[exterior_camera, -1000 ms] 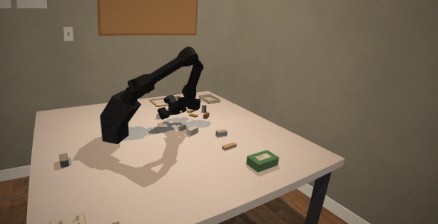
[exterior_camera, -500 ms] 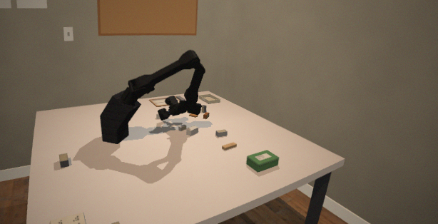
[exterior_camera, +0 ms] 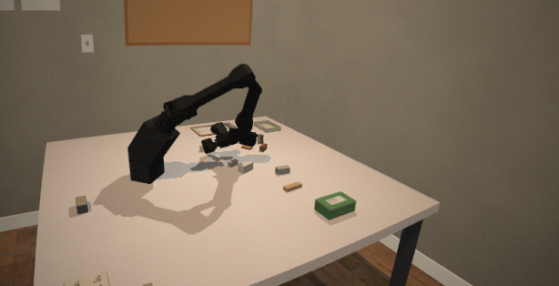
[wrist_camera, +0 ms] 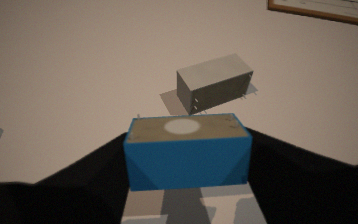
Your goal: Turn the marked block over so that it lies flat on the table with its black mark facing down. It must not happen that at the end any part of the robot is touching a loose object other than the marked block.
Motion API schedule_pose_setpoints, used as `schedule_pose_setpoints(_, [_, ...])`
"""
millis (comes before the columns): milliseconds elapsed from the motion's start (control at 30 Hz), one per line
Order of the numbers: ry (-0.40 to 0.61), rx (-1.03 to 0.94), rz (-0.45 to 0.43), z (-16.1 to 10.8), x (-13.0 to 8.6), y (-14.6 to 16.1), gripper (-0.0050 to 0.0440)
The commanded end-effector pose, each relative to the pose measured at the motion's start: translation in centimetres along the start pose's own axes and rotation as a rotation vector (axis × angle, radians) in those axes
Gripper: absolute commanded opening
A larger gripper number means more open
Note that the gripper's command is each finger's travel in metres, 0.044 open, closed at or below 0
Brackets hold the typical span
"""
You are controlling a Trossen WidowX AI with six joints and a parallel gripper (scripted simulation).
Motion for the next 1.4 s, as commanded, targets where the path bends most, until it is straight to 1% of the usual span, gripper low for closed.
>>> schedule_pose_setpoints(0, [-0.007, -0.005, -0.003, 0.1, 0.0, -0.1, -0.005])
schedule_pose_setpoints(700, [-0.007, -0.006, -0.002, 0.0, 0.0, -0.1, -0.005])
schedule_pose_setpoints(1367, [-0.002, -0.009, 0.007, -1.0, 0.5, 0.0, -0.005])
Point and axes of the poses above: the point midway between the two fingers, 35 mm back from their tips, its own x axis out along the fingers, its own y axis across the jaws, z = x × y, the point moved 3 cm from there along -x, back along the fingers, and after that the axes turned 12 degrees about -x, right-handed, at the moved point
